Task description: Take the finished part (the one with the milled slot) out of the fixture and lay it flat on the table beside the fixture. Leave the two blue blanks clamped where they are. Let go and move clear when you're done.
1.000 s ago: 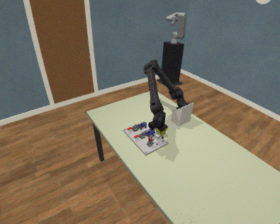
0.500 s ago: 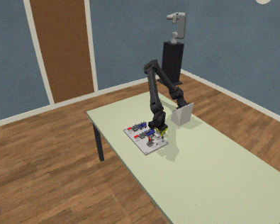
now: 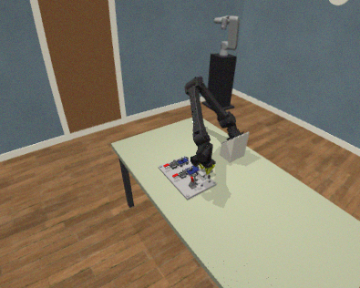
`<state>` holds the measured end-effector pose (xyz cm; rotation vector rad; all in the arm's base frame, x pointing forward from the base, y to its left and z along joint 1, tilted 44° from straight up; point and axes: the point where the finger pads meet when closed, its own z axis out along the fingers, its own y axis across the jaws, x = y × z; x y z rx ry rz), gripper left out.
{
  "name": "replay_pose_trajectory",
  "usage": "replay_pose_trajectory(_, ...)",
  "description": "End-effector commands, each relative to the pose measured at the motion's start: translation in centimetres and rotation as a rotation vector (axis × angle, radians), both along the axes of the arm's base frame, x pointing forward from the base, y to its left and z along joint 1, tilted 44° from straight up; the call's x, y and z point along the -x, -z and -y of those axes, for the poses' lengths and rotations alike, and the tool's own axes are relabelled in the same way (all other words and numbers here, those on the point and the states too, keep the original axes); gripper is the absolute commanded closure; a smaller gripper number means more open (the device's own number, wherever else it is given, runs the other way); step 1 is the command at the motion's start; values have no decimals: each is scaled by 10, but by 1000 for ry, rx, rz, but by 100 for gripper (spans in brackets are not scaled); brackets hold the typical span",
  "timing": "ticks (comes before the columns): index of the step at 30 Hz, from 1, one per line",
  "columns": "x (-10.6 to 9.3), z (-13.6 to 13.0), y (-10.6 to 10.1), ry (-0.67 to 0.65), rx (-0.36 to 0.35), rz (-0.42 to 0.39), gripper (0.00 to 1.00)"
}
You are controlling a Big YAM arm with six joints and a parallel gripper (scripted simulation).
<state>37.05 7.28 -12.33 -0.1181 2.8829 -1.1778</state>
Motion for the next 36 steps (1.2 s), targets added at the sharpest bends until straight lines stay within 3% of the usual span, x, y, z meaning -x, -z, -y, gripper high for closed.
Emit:
replay_pose_trajectory(1,-20,-22,-14,-17,-30,55,100)
replay_pose_trajectory(36,-22,-24,-15,-19,-34,62,100)
